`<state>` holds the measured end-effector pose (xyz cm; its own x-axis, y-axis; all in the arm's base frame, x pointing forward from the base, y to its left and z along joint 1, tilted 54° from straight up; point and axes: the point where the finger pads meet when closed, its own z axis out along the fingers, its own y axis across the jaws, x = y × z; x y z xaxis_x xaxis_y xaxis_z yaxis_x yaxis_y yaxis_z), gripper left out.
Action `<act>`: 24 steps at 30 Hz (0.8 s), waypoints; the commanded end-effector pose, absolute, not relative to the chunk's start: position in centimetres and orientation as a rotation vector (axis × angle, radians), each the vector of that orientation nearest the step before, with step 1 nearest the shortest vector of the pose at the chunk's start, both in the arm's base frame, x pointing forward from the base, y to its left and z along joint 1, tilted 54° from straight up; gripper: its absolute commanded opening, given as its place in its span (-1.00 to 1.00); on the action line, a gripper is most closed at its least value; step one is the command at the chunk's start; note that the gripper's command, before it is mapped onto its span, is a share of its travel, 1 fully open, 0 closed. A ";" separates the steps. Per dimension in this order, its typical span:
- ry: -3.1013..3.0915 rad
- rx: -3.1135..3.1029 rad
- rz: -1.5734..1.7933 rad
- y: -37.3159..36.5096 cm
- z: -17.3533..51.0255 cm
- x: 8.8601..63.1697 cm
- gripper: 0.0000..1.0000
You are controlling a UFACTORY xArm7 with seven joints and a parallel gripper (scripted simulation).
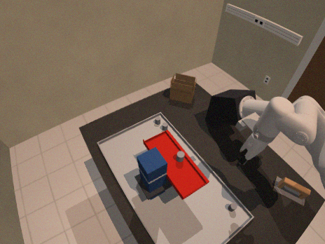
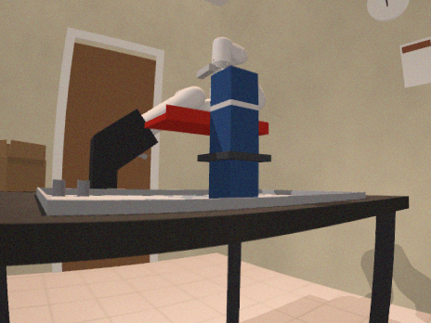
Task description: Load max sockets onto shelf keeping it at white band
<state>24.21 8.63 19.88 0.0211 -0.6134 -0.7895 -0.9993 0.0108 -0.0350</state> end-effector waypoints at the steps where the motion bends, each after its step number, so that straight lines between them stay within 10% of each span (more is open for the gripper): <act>1: 1.669 -1.665 0.806 5.5 15.6 26.5 -1.00; 24: 1.573 -1.724 0.765 3.5 12.5 30.2 -1.00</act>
<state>28.46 3.92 12.43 0.0760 -0.5932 -0.8015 -0.9969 -0.0305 -0.0719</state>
